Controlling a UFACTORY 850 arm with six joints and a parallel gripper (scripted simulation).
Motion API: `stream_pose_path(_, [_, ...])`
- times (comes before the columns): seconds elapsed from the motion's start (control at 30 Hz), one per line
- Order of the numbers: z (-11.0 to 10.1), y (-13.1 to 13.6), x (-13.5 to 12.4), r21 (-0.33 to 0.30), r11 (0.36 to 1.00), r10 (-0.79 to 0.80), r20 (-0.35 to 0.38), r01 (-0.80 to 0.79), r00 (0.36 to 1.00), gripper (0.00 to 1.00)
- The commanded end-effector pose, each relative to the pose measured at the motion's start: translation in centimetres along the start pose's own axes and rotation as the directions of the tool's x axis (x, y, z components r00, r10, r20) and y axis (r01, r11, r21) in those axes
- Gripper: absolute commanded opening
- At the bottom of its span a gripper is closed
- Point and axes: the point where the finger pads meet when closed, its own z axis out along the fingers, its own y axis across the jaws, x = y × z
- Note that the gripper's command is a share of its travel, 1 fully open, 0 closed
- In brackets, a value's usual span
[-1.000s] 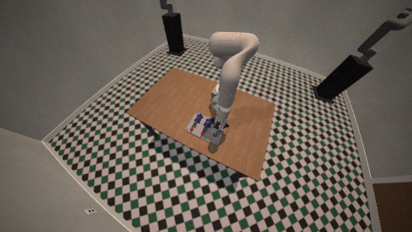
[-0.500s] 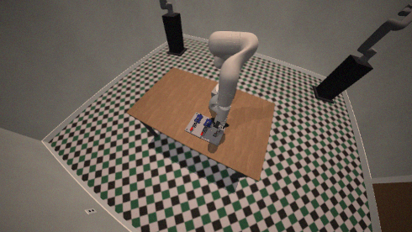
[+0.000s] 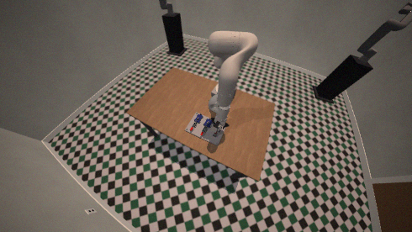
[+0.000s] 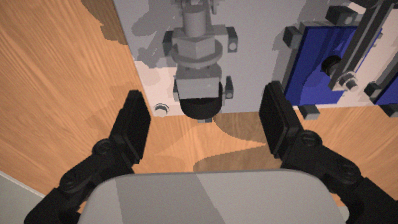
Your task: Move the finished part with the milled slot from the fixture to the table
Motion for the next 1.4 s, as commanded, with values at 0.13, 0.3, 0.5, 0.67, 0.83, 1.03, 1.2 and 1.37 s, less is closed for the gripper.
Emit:
stream_pose_path(0.13, [0.0, 0.0, 0.1, 0.001, 1.0, 0.0, -0.001, 0.0, 1.0, 1.0])
stream_pose_path(0.3, [0.0, 0.0, 0.1, 0.001, 1.0, 0.0, -0.001, 0.0, 1.0, 1.0])
stream_pose_path(0.5, [0.0, 0.0, 0.1, 0.001, 1.0, 0.0, -0.001, 0.0, 1.0, 1.0])
stream_pose_path(0.67, [0.1, 0.0, 0.1, 0.001, 1.0, 0.0, -0.001, 0.0, 1.0, 1.0])
stream_pose_path(0.83, [0.4, 0.0, 0.1, 0.001, 1.0, 0.0, -0.001, 0.0, 1.0, 1.0])
stream_pose_path(1.03, [0.8, 0.0, 0.1, 0.001, 1.0, 0.0, -0.001, 0.0, 1.0, 1.0])
stream_pose_path(1.2, [1.5, 0.0, 0.1, 0.001, 1.0, 0.0, -0.001, 0.0, 1.0, 1.0])
stream_pose_path(1.37, [2.3, 0.0, 0.1, 0.001, 1.0, 0.0, -0.001, 0.0, 1.0, 1.0])
